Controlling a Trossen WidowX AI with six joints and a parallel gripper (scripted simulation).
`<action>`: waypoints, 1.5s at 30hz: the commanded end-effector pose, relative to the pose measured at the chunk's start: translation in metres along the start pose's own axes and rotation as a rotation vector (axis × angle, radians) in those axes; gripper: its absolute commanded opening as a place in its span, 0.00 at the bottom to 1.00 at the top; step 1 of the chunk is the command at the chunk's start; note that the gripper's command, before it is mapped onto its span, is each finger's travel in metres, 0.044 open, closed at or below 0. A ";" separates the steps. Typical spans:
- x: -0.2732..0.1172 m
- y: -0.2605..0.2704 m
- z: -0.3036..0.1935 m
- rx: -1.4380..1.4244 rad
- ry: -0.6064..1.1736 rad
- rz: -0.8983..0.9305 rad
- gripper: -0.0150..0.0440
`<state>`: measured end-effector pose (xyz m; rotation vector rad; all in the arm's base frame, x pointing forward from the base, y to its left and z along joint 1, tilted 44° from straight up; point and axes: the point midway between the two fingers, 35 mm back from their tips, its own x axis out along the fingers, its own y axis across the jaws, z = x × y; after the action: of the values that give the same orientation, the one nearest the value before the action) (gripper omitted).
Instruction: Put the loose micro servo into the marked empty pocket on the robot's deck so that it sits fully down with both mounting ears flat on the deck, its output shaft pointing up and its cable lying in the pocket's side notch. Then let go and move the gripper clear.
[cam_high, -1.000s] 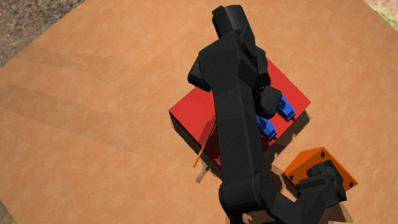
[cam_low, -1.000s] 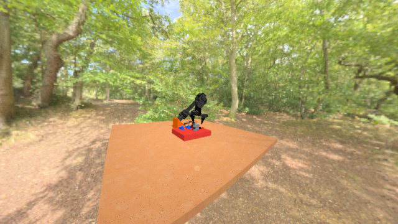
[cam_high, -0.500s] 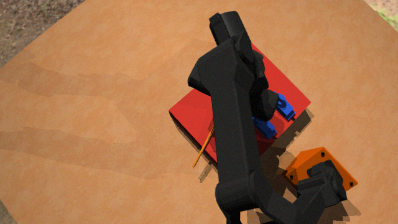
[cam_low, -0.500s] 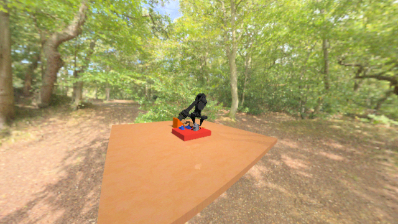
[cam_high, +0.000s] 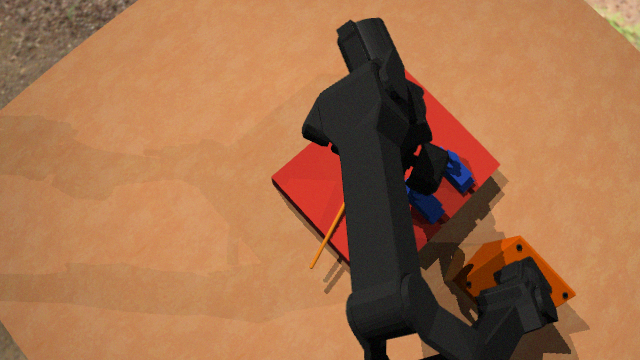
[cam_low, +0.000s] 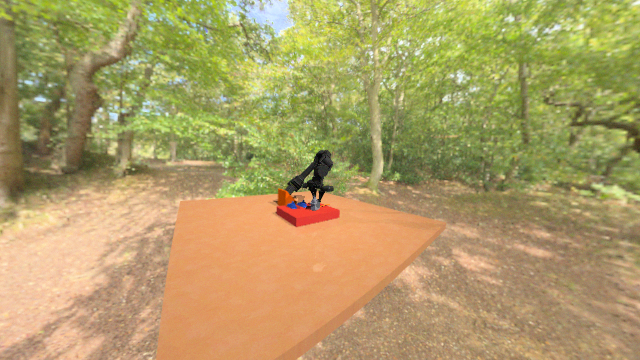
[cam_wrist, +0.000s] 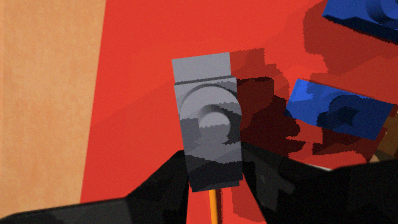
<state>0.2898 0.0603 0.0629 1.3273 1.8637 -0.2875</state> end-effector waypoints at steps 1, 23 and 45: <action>-0.007 0.000 0.000 0.000 0.000 0.001 0.25; -0.029 0.007 -0.030 0.001 0.001 0.001 0.25; -0.029 0.008 -0.035 -0.557 0.001 0.001 0.25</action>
<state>0.2839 0.0644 0.1076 0.9957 1.7858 0.1542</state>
